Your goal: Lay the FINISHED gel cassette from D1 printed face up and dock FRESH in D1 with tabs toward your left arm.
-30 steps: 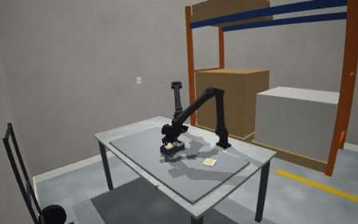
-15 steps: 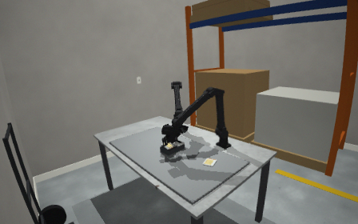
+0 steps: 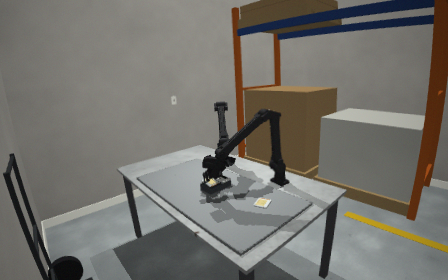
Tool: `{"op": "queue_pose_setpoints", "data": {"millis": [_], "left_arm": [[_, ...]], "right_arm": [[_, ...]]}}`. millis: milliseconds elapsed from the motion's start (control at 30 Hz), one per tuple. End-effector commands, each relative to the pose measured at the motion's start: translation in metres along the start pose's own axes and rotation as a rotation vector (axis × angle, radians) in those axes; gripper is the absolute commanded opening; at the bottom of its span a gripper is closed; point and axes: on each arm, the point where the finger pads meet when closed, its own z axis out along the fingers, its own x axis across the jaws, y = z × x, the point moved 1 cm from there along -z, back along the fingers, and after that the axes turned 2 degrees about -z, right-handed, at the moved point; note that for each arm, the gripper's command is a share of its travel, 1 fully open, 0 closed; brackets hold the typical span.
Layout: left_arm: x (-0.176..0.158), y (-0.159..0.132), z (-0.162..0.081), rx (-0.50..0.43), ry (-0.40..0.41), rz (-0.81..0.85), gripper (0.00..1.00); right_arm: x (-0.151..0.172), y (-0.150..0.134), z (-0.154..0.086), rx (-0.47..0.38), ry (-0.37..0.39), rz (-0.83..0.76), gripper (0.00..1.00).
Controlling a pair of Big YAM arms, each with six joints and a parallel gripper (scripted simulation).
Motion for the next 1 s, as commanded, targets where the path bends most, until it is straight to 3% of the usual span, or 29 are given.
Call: {"op": "queue_pose_setpoints", "data": {"millis": [0,967], "left_arm": [[0.0039,-0.0078,-0.0099,0.011,0.018,-0.009,0.00],[0.0052,-0.0085,-0.0067,0.061,0.023,-0.023,0.00]], "right_arm": [[0.0505,-0.0312,0.0389,0.091,0.116,-0.050,0.00],[0.0505,-0.0312,0.0389,0.091,0.116,-0.050,0.00]]}}
